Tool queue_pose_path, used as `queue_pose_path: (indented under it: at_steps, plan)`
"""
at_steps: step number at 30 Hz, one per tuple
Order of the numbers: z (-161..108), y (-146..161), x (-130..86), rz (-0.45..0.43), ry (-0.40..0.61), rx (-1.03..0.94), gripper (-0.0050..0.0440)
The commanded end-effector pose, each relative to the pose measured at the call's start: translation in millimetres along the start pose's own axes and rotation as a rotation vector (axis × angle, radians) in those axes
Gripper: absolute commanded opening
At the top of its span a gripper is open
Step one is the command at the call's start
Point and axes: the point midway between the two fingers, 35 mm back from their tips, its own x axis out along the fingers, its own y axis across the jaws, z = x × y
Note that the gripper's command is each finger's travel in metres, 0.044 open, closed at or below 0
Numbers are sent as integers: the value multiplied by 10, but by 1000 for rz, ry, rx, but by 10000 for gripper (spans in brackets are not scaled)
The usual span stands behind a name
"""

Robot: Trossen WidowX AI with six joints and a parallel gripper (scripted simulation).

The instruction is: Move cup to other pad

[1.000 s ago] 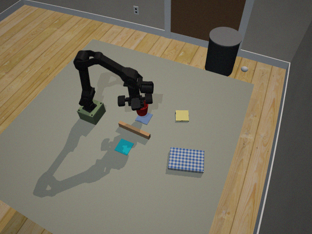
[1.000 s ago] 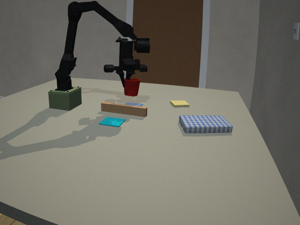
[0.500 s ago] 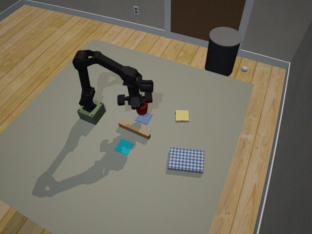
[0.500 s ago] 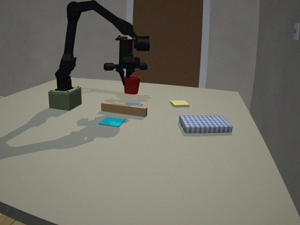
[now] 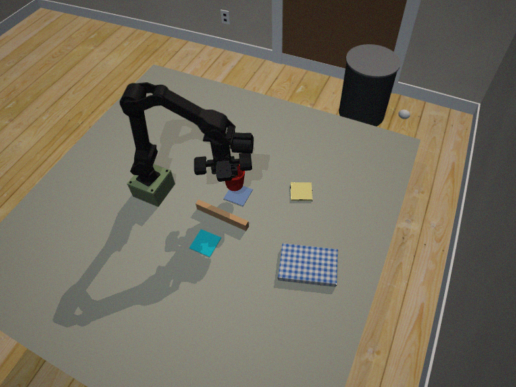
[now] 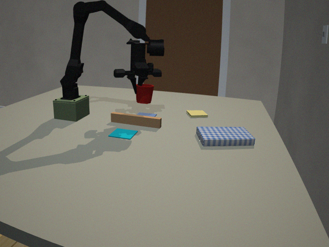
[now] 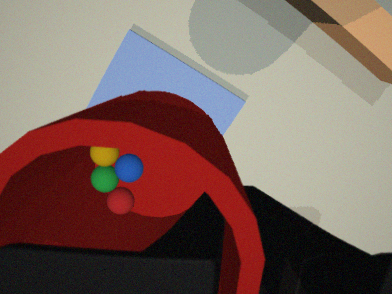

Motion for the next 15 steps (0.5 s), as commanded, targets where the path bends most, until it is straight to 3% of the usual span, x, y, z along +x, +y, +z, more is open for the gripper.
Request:
queue_pose_path:
  at_steps: [1, 15]
  plan:
    - [54, 2, -55, 21, -5, -2, 0]
    - [272, -118, -60, 21, -7, 0, 0]
